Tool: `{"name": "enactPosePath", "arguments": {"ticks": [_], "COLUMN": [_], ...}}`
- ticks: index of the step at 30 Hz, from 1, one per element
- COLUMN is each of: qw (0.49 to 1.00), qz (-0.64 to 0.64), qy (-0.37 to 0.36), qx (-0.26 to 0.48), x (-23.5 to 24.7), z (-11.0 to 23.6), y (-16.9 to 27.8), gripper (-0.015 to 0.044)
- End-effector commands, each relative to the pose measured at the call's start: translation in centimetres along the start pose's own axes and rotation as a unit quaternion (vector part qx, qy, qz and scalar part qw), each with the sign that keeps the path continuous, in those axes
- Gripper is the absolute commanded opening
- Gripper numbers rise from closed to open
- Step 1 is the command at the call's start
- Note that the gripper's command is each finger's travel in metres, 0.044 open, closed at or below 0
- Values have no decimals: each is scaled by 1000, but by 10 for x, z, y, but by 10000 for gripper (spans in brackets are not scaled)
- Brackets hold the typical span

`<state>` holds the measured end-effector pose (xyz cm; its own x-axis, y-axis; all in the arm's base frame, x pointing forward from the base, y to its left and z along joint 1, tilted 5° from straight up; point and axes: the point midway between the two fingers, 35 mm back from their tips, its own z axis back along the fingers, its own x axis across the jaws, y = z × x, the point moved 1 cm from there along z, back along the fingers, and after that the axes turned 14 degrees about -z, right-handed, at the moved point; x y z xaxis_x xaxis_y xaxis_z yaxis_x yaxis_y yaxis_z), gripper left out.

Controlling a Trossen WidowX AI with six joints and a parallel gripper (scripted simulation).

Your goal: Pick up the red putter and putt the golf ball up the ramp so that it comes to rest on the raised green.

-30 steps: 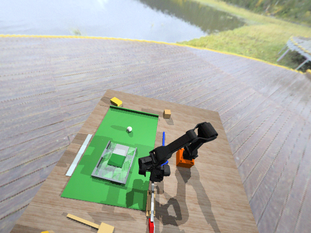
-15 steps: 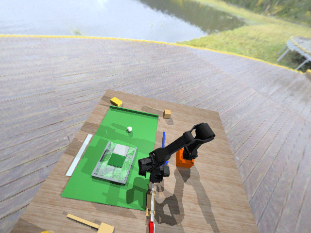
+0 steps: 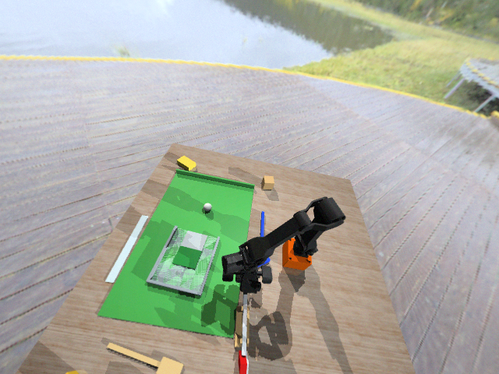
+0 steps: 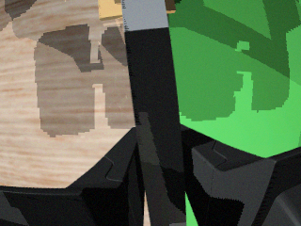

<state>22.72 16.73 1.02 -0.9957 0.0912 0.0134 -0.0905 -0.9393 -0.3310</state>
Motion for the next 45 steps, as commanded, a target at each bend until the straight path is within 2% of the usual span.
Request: {"name": "enactPosePath", "arguments": {"ticks": [1, 8, 20, 25, 45], "qw": [1000, 1000, 1000, 1000, 963], "qz": [0, 0, 0, -11, -260], "qy": [0, 0, 0, 5, 59], "qx": [0, 0, 0, 5, 36], "x": [0, -2, 5, 0, -65], "z": [0, 16, 96, 90, 121], "y": [0, -6, -25, -21, 61], "gripper": [20, 0, 0, 0, 0]}}
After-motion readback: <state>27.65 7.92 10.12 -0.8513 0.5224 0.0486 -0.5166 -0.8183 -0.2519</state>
